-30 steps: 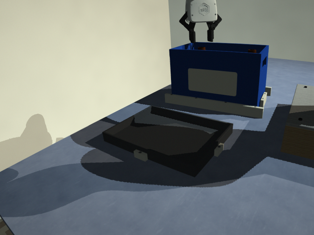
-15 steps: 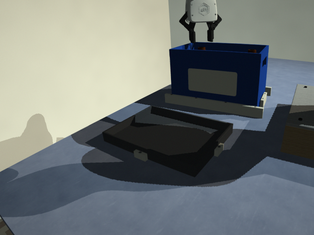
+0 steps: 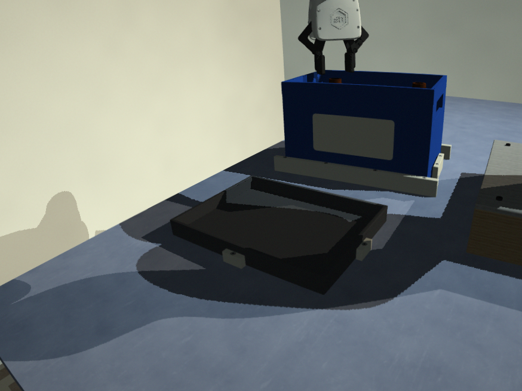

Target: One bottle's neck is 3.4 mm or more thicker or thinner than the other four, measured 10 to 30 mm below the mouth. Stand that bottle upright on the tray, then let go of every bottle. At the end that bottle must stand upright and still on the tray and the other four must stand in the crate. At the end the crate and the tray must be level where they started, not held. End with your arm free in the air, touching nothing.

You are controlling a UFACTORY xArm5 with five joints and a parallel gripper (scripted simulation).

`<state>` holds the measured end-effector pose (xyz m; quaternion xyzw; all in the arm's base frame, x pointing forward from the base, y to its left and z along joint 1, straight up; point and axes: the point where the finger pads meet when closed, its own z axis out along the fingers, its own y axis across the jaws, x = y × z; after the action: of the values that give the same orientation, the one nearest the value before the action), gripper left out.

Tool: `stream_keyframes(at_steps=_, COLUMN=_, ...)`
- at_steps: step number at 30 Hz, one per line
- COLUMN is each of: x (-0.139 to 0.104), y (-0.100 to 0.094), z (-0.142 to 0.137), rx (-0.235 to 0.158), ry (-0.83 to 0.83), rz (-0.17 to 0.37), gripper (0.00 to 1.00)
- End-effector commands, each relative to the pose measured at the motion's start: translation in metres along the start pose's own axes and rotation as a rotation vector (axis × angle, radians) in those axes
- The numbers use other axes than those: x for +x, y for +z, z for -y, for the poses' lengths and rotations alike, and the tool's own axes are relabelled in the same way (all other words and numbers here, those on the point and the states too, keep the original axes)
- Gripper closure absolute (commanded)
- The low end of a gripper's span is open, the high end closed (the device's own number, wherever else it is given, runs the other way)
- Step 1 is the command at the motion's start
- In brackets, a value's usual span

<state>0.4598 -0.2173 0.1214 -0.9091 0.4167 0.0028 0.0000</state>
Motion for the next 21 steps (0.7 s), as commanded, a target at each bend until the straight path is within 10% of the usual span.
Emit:
stream_keyframes(at_steps=1, x=0.001, y=0.001, z=0.001, rx=0.002, ry=0.000, rz=-0.004, gripper=0.35)
stream_keyframes(at_steps=21, x=0.001, y=0.023, z=0.001, rx=0.002, ry=0.000, rz=-0.004, gripper=0.35)
